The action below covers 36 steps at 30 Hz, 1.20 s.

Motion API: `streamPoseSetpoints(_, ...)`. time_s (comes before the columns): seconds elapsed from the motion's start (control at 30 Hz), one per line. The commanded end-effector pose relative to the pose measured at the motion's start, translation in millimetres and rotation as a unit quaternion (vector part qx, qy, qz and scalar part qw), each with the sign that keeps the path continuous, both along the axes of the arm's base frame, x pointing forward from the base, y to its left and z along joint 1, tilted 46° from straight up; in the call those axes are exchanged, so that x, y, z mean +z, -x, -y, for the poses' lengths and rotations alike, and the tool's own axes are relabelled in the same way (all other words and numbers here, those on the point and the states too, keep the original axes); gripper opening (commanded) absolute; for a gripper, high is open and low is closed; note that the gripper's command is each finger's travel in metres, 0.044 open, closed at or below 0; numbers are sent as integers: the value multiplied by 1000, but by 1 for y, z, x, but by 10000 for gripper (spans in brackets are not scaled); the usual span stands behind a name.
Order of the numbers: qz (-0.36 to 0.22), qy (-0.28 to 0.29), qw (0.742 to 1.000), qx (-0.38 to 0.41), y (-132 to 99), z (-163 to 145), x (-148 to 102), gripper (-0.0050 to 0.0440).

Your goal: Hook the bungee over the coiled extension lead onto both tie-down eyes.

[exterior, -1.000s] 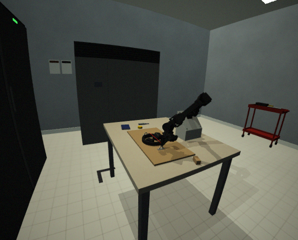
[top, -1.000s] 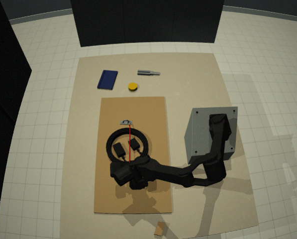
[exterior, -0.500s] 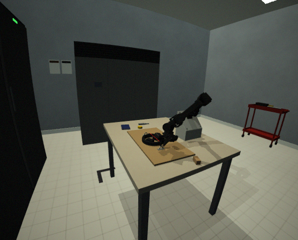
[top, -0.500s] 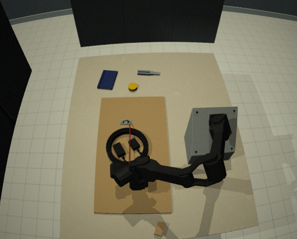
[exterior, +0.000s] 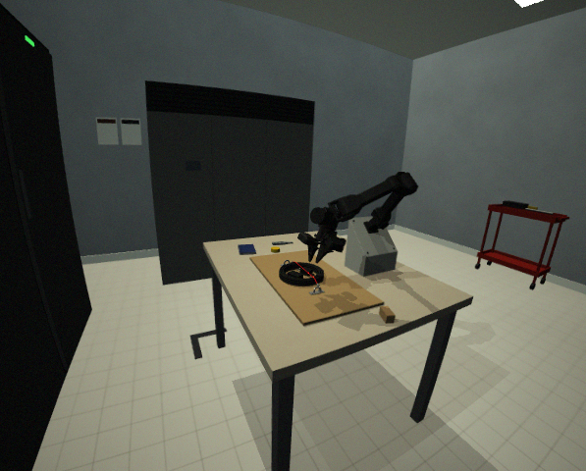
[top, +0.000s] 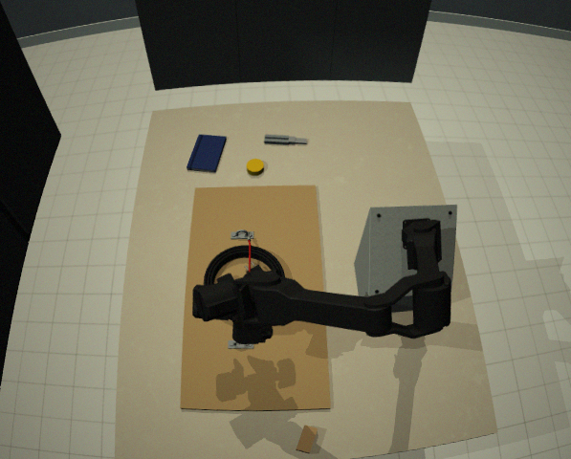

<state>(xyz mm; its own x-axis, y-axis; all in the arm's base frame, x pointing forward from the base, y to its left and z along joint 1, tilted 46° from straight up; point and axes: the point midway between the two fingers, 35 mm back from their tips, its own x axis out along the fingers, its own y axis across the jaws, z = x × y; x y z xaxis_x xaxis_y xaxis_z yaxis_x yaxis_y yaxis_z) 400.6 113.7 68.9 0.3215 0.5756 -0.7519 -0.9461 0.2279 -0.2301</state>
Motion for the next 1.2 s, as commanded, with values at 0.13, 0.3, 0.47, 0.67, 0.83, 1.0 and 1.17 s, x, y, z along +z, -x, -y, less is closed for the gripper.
streamPoseSetpoints(0.13, 5, -21, 1000, 8, 2, 33, 48, 150)
streamPoseSetpoints(0.3, -6, -50, 999, 8, 19, 64, 84, 150)
streamPoseSetpoints(0.47, -3, -63, 998, 8, 24, 75, 98, 150)
streamPoseSetpoints(0.67, -10, -58, 998, 2, 25, 72, 89, 270)
streamPoseSetpoints(0.83, -8, -57, 998, 0, 25, 73, 89, 366)
streamPoseSetpoints(1.0, -3, -58, 998, 2, 23, 73, 92, 440)
streamPoseSetpoints(1.17, -3, -58, 998, 2, 23, 73, 92, 440)
